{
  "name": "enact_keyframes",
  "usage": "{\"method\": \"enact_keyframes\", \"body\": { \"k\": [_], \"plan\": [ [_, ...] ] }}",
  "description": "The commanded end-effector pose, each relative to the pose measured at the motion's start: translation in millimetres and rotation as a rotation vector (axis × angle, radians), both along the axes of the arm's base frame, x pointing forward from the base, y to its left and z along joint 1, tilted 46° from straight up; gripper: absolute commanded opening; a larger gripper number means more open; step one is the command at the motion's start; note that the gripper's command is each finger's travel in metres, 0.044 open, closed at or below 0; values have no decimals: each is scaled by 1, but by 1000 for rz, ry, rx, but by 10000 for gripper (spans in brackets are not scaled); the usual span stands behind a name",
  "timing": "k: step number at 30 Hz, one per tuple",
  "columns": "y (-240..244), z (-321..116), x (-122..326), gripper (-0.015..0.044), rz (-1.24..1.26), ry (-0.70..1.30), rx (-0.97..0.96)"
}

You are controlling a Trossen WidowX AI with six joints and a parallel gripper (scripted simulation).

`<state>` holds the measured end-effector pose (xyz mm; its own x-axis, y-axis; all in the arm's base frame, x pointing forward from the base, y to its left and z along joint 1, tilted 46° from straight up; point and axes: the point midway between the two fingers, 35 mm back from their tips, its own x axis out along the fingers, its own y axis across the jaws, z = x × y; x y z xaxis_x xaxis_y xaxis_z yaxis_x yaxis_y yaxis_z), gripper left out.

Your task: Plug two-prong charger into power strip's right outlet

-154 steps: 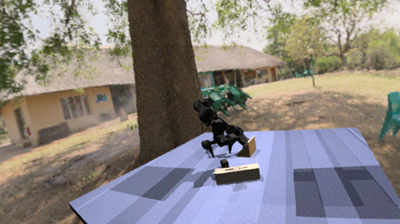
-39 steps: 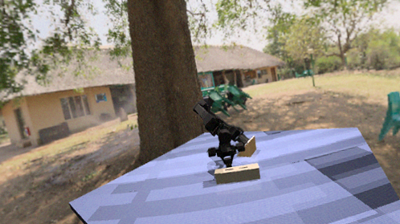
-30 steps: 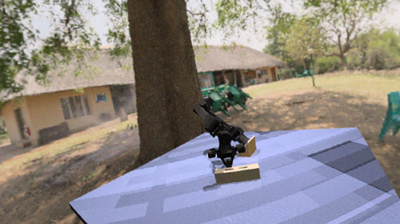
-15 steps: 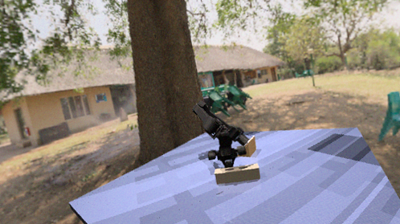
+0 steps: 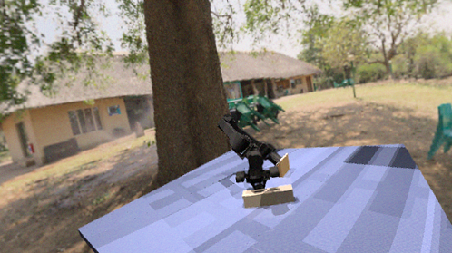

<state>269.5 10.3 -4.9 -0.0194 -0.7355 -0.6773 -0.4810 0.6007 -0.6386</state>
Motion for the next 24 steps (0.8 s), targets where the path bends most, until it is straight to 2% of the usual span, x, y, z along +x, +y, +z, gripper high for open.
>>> {"method": "enact_keyframes", "body": {
  "k": [1,24],
  "plan": [
    [1,0,2,0,-3,-10,3],
    [3,-1,6,0,-3,-10,3]
  ]
}}
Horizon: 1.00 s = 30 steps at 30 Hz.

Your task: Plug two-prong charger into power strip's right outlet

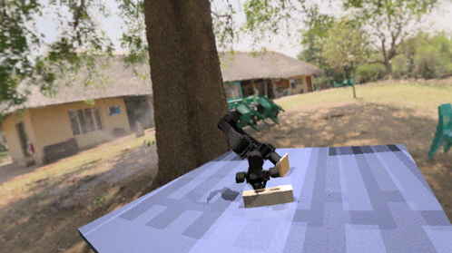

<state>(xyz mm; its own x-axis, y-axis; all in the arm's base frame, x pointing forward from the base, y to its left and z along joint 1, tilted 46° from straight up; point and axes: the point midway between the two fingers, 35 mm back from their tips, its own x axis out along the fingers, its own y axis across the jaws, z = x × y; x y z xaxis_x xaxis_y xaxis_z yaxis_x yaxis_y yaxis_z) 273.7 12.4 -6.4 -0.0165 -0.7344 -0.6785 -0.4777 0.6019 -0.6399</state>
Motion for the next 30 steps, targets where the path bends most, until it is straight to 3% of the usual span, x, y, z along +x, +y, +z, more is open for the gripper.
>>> {"method": "enact_keyframes", "body": {
  "k": [1,30],
  "plan": [
    [1,0,2,0,-2,-5,1],
    [3,-1,6,0,-2,-6,1]
  ]
}}
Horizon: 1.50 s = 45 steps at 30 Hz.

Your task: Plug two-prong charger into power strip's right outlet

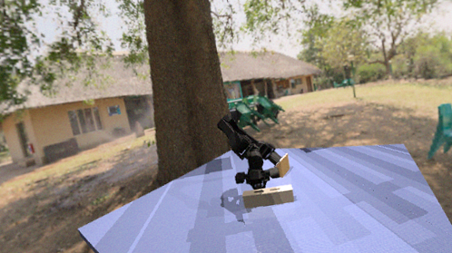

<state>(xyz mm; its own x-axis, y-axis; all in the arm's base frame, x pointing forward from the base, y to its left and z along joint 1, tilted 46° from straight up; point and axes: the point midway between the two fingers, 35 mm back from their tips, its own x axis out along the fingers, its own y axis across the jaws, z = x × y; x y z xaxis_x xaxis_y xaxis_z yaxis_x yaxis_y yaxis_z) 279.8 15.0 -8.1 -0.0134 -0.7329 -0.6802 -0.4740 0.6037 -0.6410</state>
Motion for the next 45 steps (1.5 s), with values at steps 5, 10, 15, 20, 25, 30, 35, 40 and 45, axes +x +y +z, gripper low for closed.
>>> {"method": "enact_keyframes", "body": {
  "k": [5,10,15,20,25,30,35,40,45],
  "plan": [
    [0,0,0,0,-2,0,-1],
    [0,0,0,0,-2,0,-1],
    [0,0,1,0,-2,0,-1],
    [1,-1,2,0,-2,-1,-1],
    [1,-1,4,0,-2,-1,-1],
    [2,-2,5,0,-2,-1,-1],
    [2,-2,7,0,-2,-1,-1],
    [3,-3,8,0,-2,-1,-1],
    [4,-3,9,0,-2,-1,-1]
  ]
}}
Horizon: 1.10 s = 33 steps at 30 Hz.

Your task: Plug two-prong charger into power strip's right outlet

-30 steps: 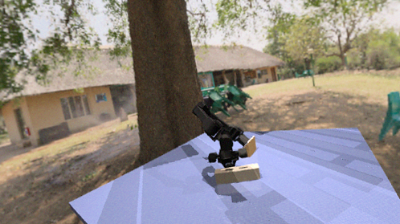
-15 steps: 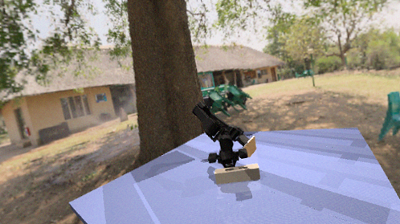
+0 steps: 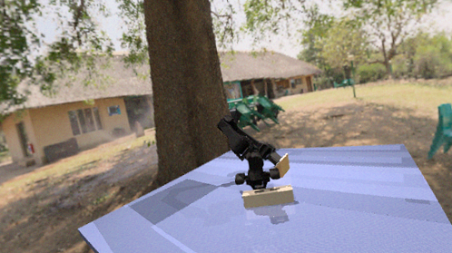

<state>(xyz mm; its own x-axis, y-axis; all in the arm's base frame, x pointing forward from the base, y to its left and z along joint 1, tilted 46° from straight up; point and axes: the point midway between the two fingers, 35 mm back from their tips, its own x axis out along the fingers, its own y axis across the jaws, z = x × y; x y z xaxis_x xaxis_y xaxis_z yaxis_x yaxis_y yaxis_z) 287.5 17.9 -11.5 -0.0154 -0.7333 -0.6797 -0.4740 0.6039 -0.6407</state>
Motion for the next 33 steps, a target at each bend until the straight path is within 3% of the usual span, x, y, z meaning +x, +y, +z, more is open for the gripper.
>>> {"method": "enact_keyframes", "body": {
  "k": [1,33],
  "plan": [
    [1,0,2,0,0,-2,0],
    [5,-3,13,0,0,-3,0]
  ]
}}
